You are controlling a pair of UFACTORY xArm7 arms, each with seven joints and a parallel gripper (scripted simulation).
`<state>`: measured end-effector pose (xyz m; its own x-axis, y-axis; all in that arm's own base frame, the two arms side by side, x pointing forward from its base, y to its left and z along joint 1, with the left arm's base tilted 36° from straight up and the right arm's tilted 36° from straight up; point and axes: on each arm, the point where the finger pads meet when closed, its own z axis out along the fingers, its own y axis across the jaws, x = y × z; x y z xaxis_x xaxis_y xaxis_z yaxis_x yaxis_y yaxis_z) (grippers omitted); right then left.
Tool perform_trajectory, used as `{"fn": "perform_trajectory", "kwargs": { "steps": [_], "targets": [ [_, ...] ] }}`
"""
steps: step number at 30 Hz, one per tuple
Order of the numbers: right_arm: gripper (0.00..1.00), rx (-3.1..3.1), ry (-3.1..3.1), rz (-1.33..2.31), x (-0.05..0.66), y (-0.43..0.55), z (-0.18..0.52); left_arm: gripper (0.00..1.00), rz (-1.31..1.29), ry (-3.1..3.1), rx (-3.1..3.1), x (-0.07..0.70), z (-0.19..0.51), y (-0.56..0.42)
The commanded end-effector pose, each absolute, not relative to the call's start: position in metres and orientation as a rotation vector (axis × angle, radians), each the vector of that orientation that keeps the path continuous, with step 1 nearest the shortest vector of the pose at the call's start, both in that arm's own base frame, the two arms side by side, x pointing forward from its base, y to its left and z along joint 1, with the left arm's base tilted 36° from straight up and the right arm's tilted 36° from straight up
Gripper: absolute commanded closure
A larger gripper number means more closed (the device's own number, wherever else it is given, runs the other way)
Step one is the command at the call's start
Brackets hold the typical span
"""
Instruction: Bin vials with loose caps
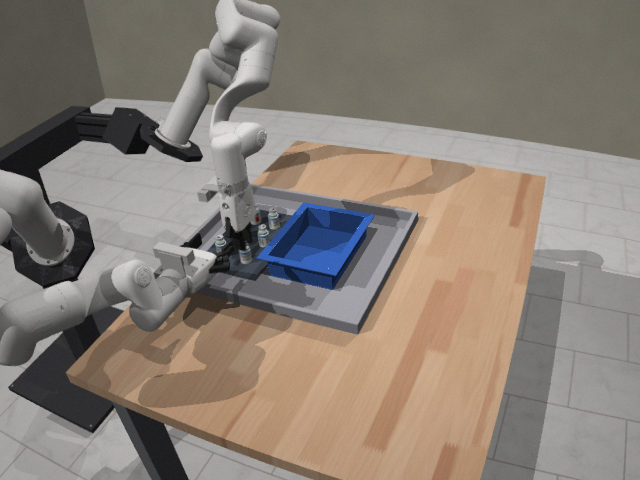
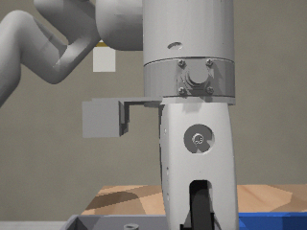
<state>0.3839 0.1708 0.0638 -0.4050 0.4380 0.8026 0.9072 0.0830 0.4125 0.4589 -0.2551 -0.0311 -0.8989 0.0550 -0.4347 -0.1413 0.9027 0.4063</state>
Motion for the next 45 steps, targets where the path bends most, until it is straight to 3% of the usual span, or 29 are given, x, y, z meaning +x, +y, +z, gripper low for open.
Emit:
{"fn": "perform_trajectory", "kwargs": {
  "steps": [1,45],
  "targets": [
    [0.00,-1.318,-1.890,-1.286,0.3833,0.1721,0.0649,0.70,0.599,2.620,-0.060,0.4588,-0.0299,-0.2582],
    [0.00,-1.318,-1.890,-1.286,0.3831,0.1717,0.0646,0.76,0.599,2.620,-0.060,0.4590,-0.0297,-0.2579]
  ]
}}
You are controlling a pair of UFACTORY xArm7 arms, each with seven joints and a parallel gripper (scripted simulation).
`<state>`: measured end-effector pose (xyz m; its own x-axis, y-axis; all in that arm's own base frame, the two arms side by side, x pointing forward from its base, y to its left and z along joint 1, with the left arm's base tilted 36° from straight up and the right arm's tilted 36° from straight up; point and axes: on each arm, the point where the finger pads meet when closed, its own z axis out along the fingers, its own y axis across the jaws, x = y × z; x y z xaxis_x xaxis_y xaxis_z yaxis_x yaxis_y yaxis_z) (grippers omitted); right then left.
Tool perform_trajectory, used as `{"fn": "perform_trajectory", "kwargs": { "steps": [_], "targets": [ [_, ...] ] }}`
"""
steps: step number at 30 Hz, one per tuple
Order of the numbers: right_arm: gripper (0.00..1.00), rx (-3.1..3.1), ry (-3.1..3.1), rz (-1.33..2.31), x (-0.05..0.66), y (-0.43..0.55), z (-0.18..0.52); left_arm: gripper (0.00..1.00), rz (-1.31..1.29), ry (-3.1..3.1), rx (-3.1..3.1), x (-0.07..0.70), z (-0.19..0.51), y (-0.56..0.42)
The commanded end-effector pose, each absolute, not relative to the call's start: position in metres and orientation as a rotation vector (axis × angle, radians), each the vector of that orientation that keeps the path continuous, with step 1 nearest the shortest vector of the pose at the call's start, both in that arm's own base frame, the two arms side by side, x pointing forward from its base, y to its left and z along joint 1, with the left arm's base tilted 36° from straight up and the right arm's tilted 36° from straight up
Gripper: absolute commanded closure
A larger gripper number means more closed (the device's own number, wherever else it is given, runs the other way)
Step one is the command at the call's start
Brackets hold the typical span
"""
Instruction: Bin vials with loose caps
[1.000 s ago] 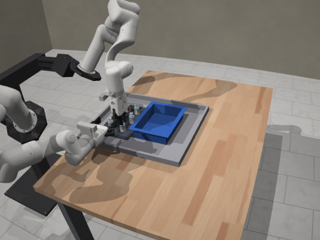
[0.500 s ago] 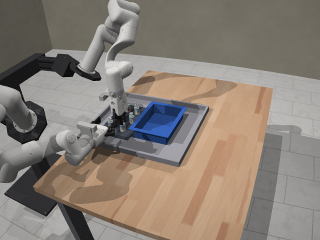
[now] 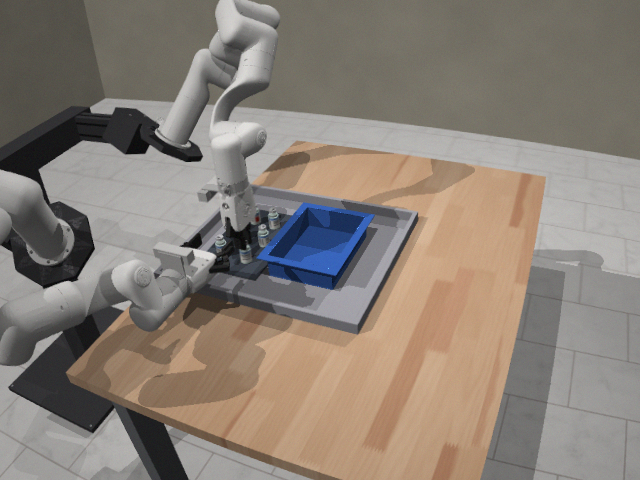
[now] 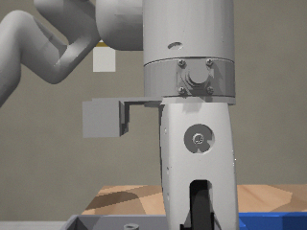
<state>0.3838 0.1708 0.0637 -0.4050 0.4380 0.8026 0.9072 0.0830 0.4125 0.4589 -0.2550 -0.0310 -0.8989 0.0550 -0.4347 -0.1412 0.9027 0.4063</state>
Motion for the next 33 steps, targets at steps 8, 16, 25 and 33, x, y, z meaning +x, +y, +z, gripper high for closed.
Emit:
{"fn": "perform_trajectory", "kwargs": {
  "steps": [8,16,25,33],
  "targets": [
    [0.00,-1.318,-1.890,-1.286,0.3829,0.1711,0.0645,0.76,0.599,2.620,-0.060,0.4591,-0.0294,-0.2580],
    [0.00,-1.318,-1.890,-1.286,0.3831,0.1715,0.0648,0.78,0.599,2.620,-0.060,0.4590,-0.0298,-0.2577],
    [0.00,-1.318,-1.890,-1.286,0.3832,0.1717,0.0651,0.78,0.599,2.620,-0.060,0.4588,-0.0302,-0.2574],
    [0.00,-1.318,-1.890,-1.286,0.3830,0.1715,0.0647,0.80,0.599,2.620,-0.060,0.4590,-0.0297,-0.2578]
  ]
}}
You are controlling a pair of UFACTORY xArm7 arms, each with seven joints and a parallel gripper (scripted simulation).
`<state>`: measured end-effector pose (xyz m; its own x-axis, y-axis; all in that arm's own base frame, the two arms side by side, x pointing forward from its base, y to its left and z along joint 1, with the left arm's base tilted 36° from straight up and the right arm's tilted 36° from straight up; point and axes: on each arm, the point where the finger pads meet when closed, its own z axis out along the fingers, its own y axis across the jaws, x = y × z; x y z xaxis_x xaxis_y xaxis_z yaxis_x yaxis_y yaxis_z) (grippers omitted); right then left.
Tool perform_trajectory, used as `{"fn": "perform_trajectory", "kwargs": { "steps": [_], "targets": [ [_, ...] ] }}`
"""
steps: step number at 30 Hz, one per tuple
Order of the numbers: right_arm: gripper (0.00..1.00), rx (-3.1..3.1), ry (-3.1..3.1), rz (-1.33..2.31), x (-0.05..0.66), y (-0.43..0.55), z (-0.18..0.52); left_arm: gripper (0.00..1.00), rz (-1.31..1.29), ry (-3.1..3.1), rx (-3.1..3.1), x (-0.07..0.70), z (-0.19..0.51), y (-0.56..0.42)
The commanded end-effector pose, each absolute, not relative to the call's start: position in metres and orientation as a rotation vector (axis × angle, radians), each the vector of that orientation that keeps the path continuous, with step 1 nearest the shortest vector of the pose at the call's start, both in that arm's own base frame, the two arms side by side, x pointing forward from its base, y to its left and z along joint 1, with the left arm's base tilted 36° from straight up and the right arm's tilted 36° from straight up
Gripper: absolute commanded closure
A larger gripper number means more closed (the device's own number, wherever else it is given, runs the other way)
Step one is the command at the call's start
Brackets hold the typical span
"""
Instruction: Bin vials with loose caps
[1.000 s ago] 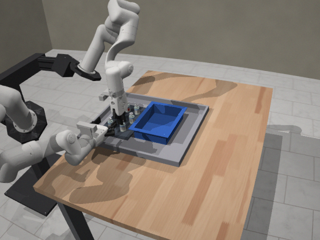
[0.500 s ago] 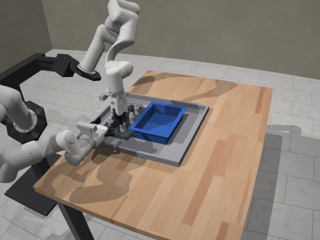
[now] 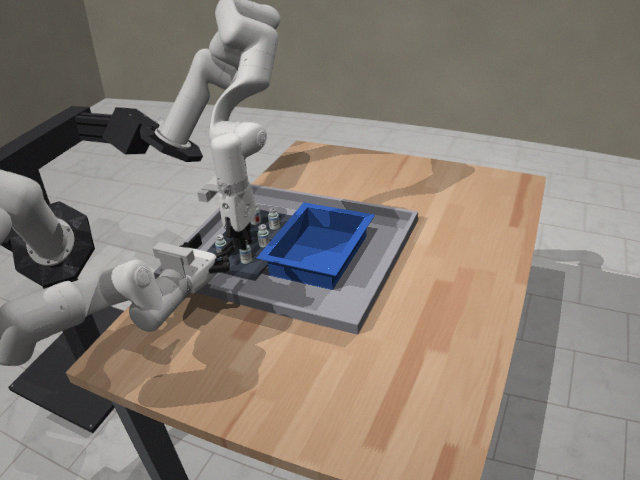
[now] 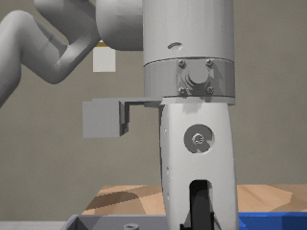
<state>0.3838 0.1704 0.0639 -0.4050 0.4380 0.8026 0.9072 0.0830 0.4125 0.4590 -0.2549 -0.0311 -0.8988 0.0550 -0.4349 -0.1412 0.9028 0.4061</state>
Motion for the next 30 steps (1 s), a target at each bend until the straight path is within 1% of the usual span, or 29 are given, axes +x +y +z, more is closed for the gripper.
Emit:
{"fn": "perform_trajectory", "kwargs": {
  "steps": [1,11,12,30],
  "targets": [
    [0.00,-1.318,-1.890,-1.286,0.3830,0.1715,0.0647,0.80,0.599,2.620,-0.060,0.4590,-0.0297,-0.2578],
    [0.00,-1.318,-1.890,-1.286,0.3829,0.1714,0.0643,0.80,0.599,2.620,-0.060,0.4592,-0.0294,-0.2579],
    [0.00,-1.318,-1.890,-1.286,0.3830,0.1715,0.0645,0.77,0.599,2.620,-0.060,0.4591,-0.0297,-0.2577],
    [0.00,-1.318,-1.890,-1.286,0.3831,0.1717,0.0648,0.77,0.598,2.620,-0.060,0.4590,-0.0299,-0.2577]
  ]
}}
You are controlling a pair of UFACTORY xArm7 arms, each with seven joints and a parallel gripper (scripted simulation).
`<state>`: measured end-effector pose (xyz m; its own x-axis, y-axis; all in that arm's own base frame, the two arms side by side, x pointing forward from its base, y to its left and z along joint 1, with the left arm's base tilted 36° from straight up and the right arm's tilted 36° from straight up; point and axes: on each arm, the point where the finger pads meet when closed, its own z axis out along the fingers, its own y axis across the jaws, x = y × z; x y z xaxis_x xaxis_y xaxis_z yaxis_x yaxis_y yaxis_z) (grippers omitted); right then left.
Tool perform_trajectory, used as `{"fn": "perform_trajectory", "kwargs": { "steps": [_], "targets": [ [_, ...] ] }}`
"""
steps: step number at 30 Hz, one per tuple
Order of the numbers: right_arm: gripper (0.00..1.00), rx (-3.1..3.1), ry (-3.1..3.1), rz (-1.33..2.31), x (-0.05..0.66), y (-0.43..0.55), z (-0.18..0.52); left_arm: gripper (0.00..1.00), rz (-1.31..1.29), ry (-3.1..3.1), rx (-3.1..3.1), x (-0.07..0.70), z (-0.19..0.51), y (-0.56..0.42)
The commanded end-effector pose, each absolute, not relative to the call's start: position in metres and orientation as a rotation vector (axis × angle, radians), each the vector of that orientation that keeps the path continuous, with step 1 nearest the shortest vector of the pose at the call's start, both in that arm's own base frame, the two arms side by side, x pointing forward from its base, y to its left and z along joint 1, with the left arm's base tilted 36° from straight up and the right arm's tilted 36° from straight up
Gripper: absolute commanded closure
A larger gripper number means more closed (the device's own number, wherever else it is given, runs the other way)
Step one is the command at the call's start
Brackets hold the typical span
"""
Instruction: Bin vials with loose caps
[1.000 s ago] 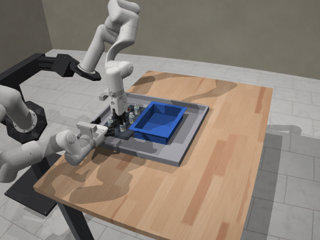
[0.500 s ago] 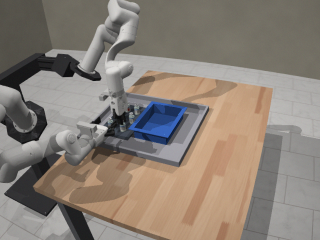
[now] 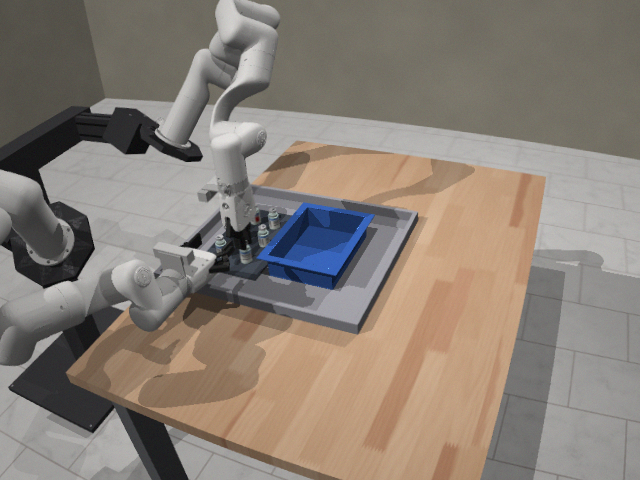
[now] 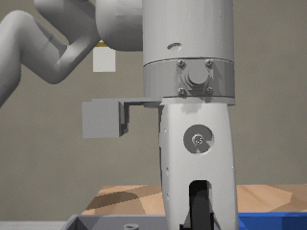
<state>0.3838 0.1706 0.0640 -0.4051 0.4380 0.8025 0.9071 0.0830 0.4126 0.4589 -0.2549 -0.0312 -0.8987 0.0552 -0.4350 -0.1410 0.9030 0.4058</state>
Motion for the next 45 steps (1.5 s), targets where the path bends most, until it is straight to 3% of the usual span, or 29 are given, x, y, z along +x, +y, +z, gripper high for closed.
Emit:
{"fn": "perform_trajectory", "kwargs": {
  "steps": [1,45],
  "targets": [
    [0.00,-1.318,-1.890,-1.286,0.383,0.172,0.065,0.77,0.598,2.620,-0.060,0.459,-0.030,-0.258],
    [0.00,-1.318,-1.890,-1.286,0.383,0.172,0.064,0.77,0.598,2.620,-0.060,0.426,0.035,-0.293]
  ]
}}
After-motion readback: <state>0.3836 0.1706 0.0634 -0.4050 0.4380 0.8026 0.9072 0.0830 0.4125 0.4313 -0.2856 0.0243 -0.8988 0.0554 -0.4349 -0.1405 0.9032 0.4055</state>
